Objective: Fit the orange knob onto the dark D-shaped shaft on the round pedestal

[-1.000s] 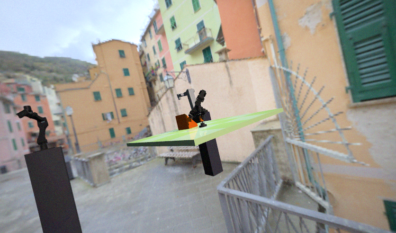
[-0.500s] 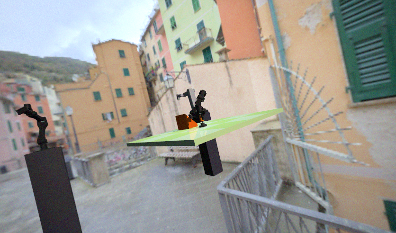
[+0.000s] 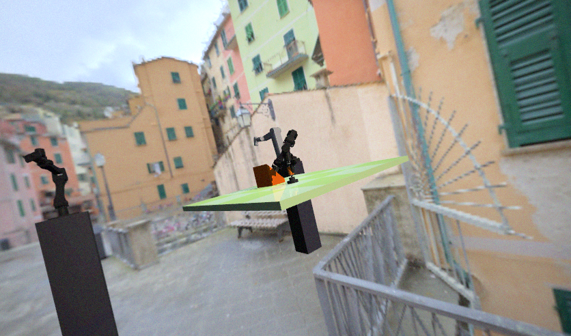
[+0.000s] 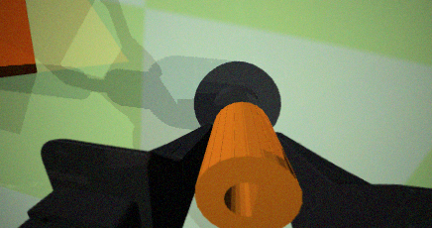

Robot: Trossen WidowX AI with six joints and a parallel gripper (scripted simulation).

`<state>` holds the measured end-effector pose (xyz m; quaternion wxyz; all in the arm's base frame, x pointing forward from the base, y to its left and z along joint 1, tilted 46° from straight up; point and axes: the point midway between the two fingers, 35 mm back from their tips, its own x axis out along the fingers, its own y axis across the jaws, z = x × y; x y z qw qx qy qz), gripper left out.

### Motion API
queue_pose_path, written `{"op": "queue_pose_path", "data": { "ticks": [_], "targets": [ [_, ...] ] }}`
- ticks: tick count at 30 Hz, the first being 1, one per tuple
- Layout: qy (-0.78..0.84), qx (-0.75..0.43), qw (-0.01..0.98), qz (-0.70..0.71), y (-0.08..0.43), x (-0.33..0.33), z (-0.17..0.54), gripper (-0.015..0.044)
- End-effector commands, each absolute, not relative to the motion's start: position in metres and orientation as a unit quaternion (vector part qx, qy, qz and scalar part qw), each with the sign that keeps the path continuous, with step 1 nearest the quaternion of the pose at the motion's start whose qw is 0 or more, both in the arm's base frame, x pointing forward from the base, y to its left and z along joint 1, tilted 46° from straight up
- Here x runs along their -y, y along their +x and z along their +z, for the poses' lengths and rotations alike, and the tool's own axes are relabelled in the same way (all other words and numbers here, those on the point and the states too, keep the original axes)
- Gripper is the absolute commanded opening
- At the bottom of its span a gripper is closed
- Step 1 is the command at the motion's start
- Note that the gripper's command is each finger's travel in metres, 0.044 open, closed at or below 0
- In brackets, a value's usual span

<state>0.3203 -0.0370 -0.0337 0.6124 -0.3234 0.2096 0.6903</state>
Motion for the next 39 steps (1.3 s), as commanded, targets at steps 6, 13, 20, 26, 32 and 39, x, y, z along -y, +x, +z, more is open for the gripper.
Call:
{"op": "queue_pose_path", "data": {
  "ticks": [6,13,20,26,32,39],
  "targets": [
    [-0.323,-0.21,0.613,0.689,0.316,0.0375,-0.0339,0.0],
    [-0.323,-0.21,0.613,0.689,0.3159,0.0354,-0.0356,0.0],
    [-0.323,-0.21,0.614,0.689,0.3174,0.0353,-0.035,0.0],
    [-0.323,-0.21,0.614,0.689,0.3174,0.0353,-0.035,0.0],
    [-0.323,-0.21,0.613,0.689,0.3186,0.0381,-0.0316,0.0],
    [-0.383,-0.141,0.578,0.707,0.32,0.0392,-0.0308,0.0]
  ]
}}
